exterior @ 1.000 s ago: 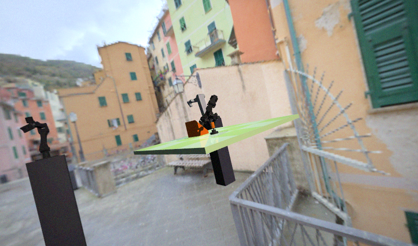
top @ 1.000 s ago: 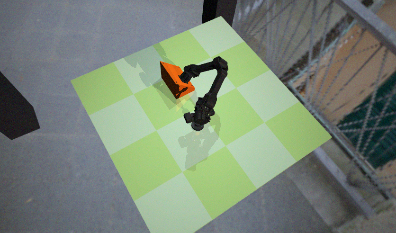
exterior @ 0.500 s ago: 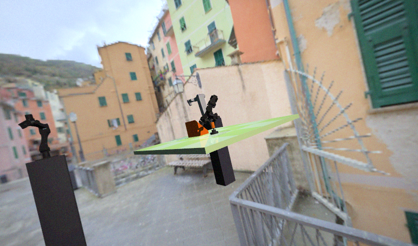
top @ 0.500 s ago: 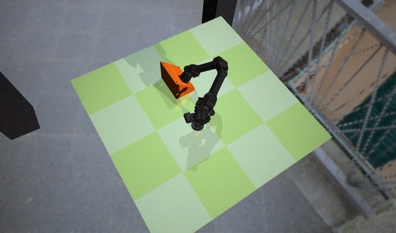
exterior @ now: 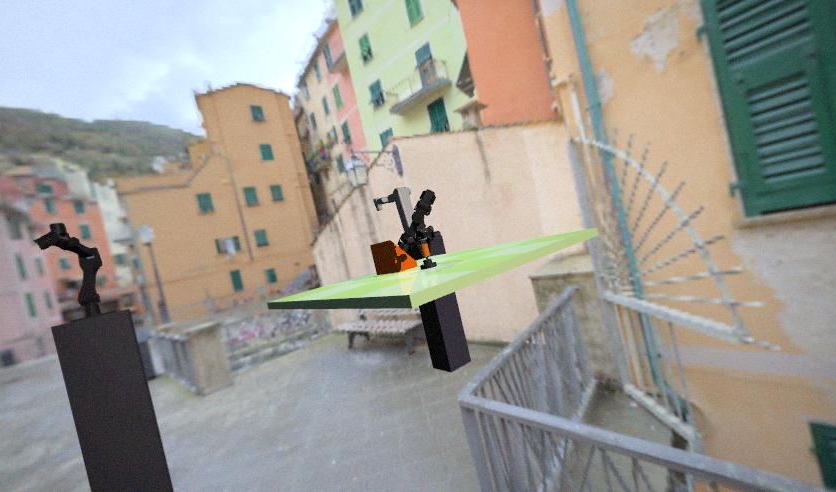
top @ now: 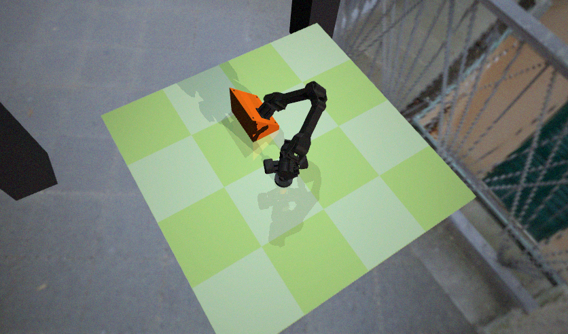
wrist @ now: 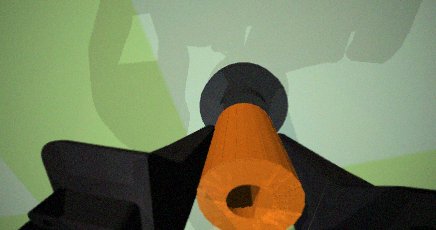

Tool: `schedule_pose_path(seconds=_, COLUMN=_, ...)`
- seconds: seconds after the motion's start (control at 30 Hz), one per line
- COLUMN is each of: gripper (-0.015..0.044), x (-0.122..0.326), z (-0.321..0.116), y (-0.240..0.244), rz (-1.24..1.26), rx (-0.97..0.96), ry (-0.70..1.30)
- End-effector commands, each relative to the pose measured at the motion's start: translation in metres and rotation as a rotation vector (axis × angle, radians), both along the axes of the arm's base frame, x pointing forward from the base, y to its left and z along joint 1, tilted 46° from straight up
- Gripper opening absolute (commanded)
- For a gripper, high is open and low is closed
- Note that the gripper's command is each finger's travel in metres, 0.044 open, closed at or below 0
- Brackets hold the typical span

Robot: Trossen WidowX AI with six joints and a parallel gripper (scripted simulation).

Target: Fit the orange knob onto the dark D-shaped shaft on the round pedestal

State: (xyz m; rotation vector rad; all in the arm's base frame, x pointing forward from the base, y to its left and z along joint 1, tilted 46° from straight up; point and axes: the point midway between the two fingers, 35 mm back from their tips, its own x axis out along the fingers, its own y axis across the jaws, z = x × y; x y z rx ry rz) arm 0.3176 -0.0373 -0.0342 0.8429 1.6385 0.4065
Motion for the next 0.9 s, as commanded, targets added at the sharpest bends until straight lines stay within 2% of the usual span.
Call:
schedule_pose_path(seconds=0.0, gripper=0.0000, x=0.0060, z=0.0016, y=-0.0039, rz=-0.026, rx=-0.007, ry=0.010)
schedule_pose_path(seconds=0.63, gripper=0.0000, x=0.0055, z=0.0010, y=-0.0025, rz=-0.026, rx=-0.007, ry=0.010)
schedule_pose_path(seconds=0.87, gripper=0.0000, x=0.0028, z=0.0028, y=-0.0028, rz=-0.166, rx=-0.016, ry=0.152)
